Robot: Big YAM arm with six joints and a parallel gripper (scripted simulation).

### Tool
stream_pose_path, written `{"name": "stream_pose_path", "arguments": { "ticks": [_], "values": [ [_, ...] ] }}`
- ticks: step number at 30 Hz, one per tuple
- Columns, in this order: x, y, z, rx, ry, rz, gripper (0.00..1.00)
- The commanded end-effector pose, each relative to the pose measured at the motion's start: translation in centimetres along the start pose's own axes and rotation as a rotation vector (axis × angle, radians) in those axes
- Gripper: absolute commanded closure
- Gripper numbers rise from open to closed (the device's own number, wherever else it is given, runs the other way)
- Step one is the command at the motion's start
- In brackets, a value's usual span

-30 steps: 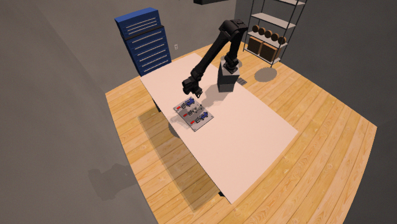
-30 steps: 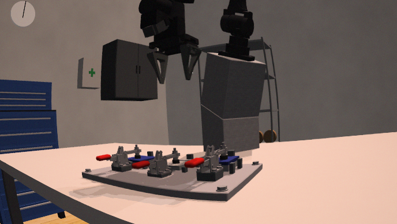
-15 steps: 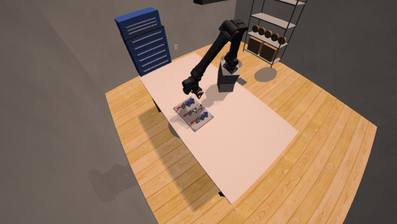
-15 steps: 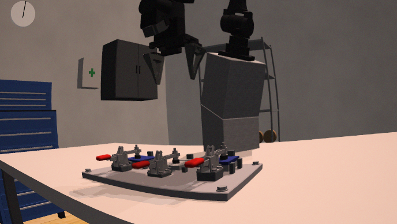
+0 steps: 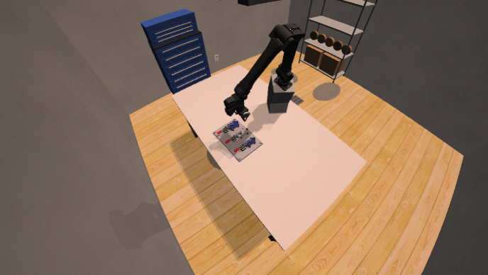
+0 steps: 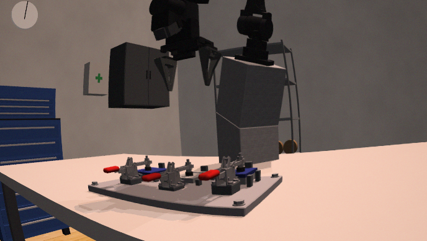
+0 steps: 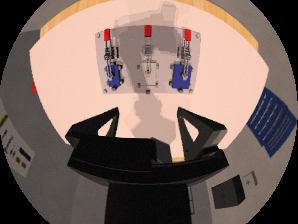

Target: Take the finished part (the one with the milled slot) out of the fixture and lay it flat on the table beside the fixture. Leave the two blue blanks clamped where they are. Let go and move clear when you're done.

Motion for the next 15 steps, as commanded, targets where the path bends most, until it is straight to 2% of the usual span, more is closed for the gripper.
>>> {"name": "stream_pose_path", "arguments": {
  "ticks": [1,15],
  "values": [
    [0.04,0.31,0.01,0.017,-0.001,-0.007,0.08],
    [0.18,0.47,0.05,0.019,-0.001,-0.011,0.08]
  ]
}}
Point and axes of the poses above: the point where the finger pads meet when closed, its own x axis back along the fingers, its own z axis across the jaws, y = z × x, the point moved 8 cm from there along x, back along the fingers
